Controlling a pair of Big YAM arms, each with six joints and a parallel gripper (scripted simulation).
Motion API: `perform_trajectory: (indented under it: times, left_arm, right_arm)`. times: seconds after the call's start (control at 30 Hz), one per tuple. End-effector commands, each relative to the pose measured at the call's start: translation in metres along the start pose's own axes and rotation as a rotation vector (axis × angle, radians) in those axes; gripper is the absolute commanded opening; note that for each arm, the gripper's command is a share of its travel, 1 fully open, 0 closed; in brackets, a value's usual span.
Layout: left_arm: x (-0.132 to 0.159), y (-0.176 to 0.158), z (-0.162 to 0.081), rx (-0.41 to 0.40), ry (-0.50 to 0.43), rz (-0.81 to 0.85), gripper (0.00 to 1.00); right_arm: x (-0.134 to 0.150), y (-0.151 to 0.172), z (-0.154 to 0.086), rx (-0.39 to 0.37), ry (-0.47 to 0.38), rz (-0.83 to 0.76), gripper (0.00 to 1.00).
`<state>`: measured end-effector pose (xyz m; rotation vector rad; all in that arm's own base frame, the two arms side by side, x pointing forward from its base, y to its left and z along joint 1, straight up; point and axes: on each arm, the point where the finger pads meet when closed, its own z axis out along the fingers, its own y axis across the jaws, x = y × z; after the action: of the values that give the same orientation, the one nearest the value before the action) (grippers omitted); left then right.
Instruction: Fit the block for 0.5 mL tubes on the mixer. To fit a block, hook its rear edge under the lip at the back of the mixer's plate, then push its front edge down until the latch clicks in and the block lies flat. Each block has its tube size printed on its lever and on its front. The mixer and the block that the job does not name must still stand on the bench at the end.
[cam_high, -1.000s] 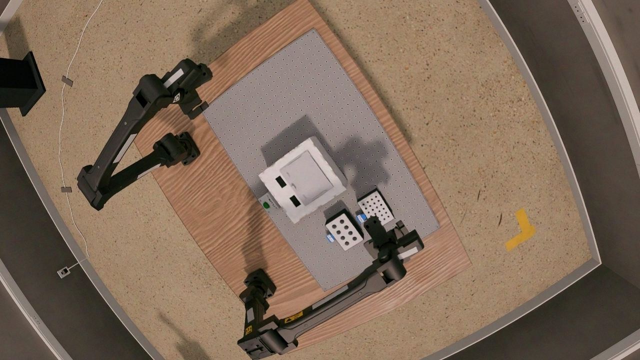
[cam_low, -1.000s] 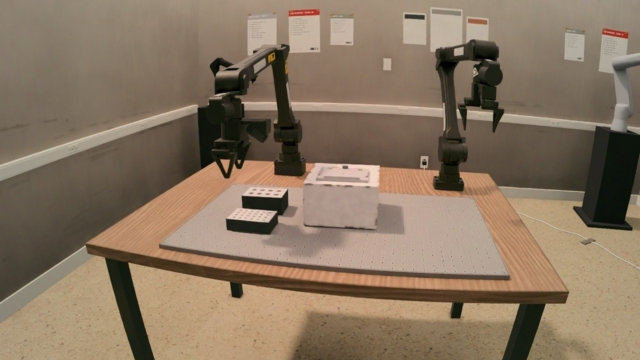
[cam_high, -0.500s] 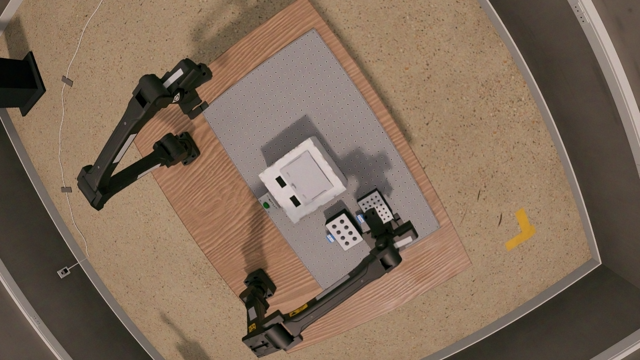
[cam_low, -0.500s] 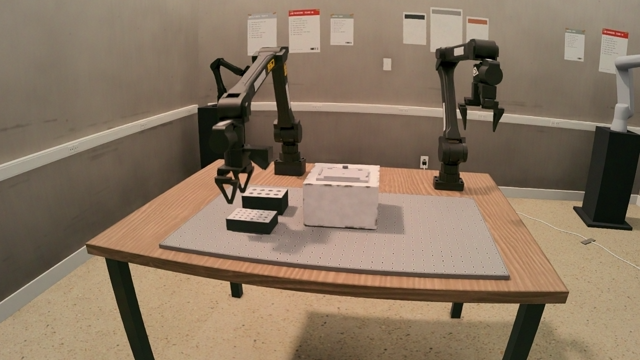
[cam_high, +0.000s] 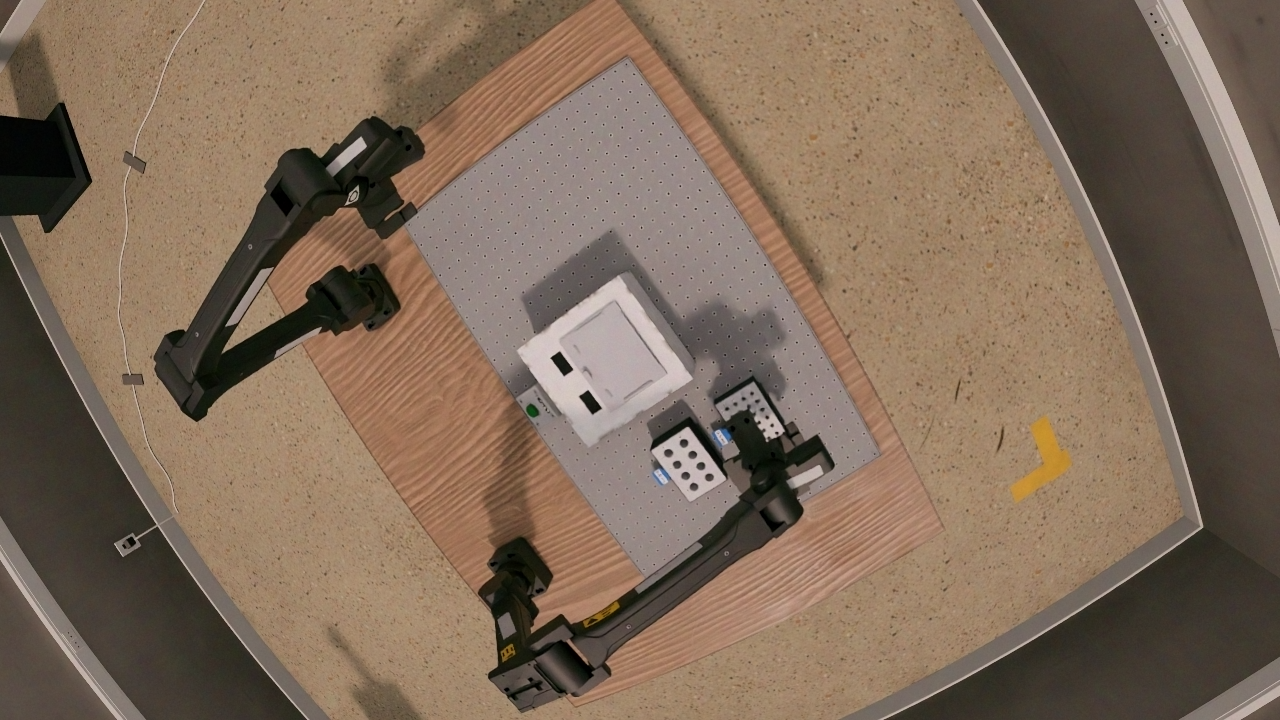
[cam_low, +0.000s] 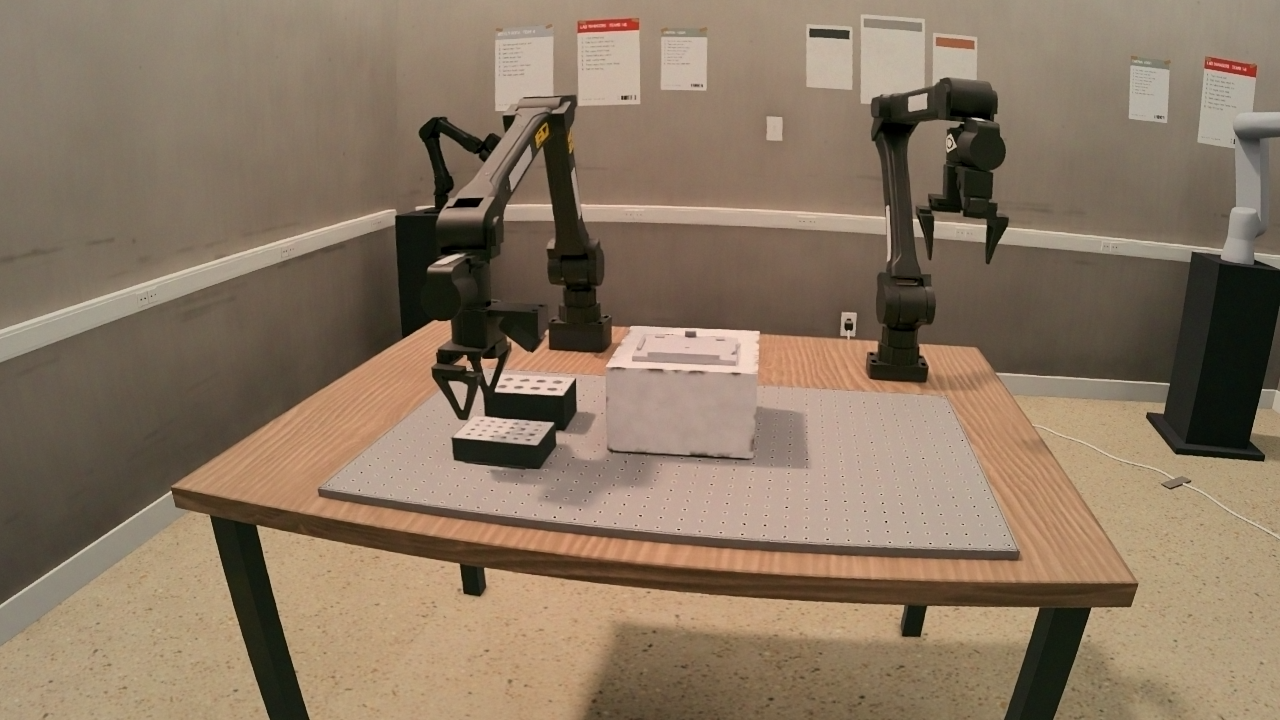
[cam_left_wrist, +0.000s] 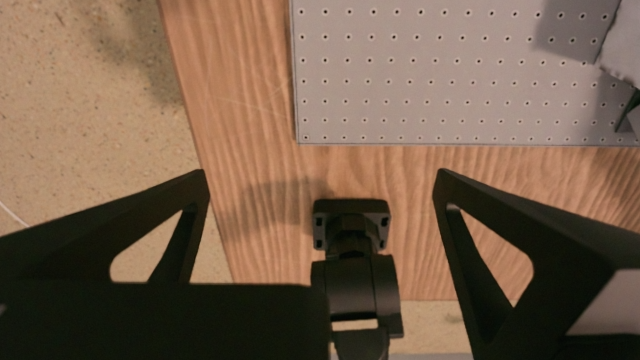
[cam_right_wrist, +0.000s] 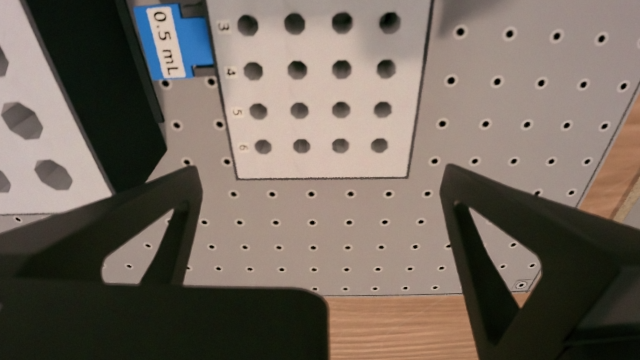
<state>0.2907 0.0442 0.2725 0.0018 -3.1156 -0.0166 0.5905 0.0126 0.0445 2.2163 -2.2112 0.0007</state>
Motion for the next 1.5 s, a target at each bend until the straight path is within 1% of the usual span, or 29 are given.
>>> perform_trajectory:
  times: [0.0,0.07,0.17,0.37,0.57,0.7,0.8,0.93,1.1,1.2,1.27,1.47]
  left_arm:
    - [-0.001,0.002,0.006,0.003,0.021,-0.005,1.00]
    - [-0.001,0.002,0.006,0.003,0.021,-0.005,1.00]
    - [-0.001,0.002,0.006,0.003,0.022,-0.005,1.00]
    - [-0.005,0.003,-0.002,0.000,0.002,-0.006,1.00]
    - [-0.010,0.004,-0.011,-0.004,-0.022,-0.007,1.00]
    - [-0.011,0.005,-0.012,-0.004,-0.024,-0.007,1.00]
    - [-0.011,0.005,-0.013,-0.005,-0.027,-0.007,1.00]
    - [-0.012,0.005,-0.015,-0.006,-0.030,-0.007,1.00]
    - [-0.012,0.006,-0.017,-0.007,-0.035,-0.007,1.00]
    - [-0.013,0.006,-0.017,-0.007,-0.036,-0.008,1.00]
    - [-0.013,0.006,-0.018,-0.007,-0.038,-0.008,1.00]
    - [-0.010,0.005,-0.013,-0.005,-0.024,-0.008,1.00]
  right_arm:
    - [-0.016,-0.018,-0.038,0.094,-0.007,-0.008,1.00]
    - [-0.016,-0.018,-0.038,0.094,-0.007,-0.008,1.00]
    - [-0.008,-0.012,-0.027,0.075,-0.006,0.007,1.00]
    - [-0.002,-0.003,0.005,0.031,-0.004,0.015,1.00]
    - [0.001,-0.010,0.021,0.027,-0.003,0.000,1.00]
    - [0.001,-0.011,0.017,0.026,-0.003,0.002,1.00]
    - [0.001,-0.015,0.004,0.040,-0.004,0.013,1.00]
    - [-0.009,-0.019,-0.011,0.061,-0.005,0.006,1.00]
    - [-0.019,-0.031,-0.030,0.117,-0.008,-0.010,1.00]
    - [-0.019,-0.032,-0.031,0.122,-0.008,-0.010,1.00]
    - [-0.012,-0.030,-0.027,0.119,-0.007,0.000,1.00]
    - [-0.001,-0.016,-0.017,0.073,-0.004,0.017,1.00]
